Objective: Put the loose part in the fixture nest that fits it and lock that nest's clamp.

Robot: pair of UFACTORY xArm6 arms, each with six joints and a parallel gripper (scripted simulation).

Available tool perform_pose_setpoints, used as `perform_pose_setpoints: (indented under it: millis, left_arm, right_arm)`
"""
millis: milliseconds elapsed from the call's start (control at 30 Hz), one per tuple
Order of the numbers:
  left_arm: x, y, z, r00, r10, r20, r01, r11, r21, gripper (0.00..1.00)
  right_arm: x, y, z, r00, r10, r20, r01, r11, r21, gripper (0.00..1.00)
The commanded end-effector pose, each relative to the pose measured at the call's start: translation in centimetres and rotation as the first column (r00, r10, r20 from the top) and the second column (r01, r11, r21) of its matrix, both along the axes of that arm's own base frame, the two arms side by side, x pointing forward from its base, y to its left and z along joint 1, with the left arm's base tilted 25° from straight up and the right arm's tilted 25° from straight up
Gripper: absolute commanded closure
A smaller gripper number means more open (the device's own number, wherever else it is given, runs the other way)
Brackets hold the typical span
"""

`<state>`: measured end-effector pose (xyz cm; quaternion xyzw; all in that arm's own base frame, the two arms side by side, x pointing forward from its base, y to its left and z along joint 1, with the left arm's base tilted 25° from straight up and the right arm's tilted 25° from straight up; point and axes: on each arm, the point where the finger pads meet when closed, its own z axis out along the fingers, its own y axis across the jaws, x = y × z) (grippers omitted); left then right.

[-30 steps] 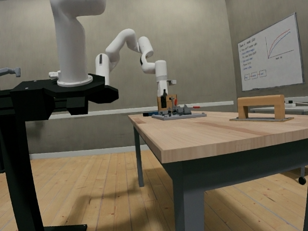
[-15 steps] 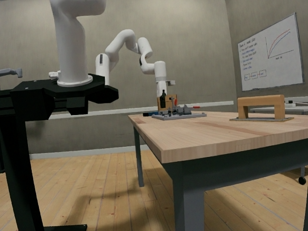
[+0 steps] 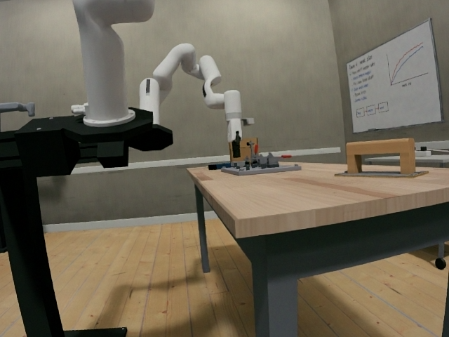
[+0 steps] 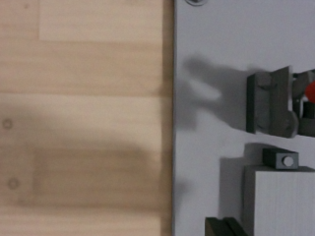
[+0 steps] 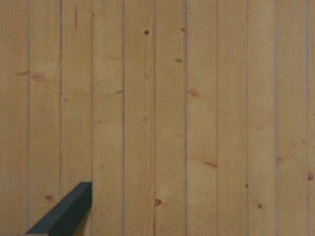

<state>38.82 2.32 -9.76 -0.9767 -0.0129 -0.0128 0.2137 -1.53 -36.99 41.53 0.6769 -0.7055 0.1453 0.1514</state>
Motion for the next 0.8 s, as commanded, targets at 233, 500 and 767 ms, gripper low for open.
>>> perform_pose_setpoints:
  millis: [233, 500, 767]
  left_arm:
    - [0.2, 0.3, -0.7, 1.000, -0.001, 0.004, 0.001, 1.000, -0.001, 1.00]
    - [0.2, 1.0, -2.2, 1.000, -0.001, 0.004, 0.001, 1.000, -0.001, 1.00]
    - [0.3, 1.4, -3.1, 1.000, -0.001, 0.004, 0.001, 1.000, -0.001, 1.00]
  right_arm:
    - [0.0, 0.0, 0.3, 1.000, 0.000, 0.000, 0.000, 1.000, -0.007, 0.00]
    - [0.0, 0.0, 0.3, 1.000, 0.000, 0.000, 0.000, 1.000, -0.007, 0.00]
    - [0.0, 0.0, 0.3, 1.000, 0.000, 0.000, 0.000, 1.000, -0.007, 0.00]
